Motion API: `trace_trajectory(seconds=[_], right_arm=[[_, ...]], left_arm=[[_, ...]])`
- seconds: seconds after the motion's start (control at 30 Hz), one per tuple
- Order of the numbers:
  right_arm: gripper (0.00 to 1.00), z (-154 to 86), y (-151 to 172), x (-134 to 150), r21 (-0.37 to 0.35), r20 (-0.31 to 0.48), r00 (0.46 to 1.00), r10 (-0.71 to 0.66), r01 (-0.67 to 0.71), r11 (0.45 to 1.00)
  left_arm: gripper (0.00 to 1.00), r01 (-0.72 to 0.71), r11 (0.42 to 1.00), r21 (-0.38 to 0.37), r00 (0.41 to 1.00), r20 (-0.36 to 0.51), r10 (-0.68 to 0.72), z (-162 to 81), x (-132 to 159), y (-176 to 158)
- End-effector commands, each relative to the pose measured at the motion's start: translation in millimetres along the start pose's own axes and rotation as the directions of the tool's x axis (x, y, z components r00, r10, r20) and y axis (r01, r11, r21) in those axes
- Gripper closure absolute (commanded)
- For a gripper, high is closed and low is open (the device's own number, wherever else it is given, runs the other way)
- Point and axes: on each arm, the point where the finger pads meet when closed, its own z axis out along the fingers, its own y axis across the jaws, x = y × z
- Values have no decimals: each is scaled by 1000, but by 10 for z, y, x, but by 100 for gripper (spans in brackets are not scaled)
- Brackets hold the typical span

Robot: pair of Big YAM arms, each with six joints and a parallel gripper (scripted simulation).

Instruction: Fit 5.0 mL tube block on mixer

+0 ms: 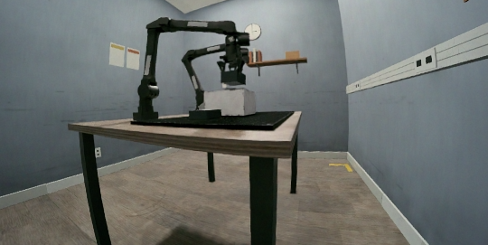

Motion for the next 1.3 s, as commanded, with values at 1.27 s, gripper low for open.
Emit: trace_trajectory(seconds=[1.27], right_arm=[[100,-637,-70,-504,139,58,998,-19,10,990]], left_arm=[[0,23,1000,-10,995,97,-22,-346,-141,56]])
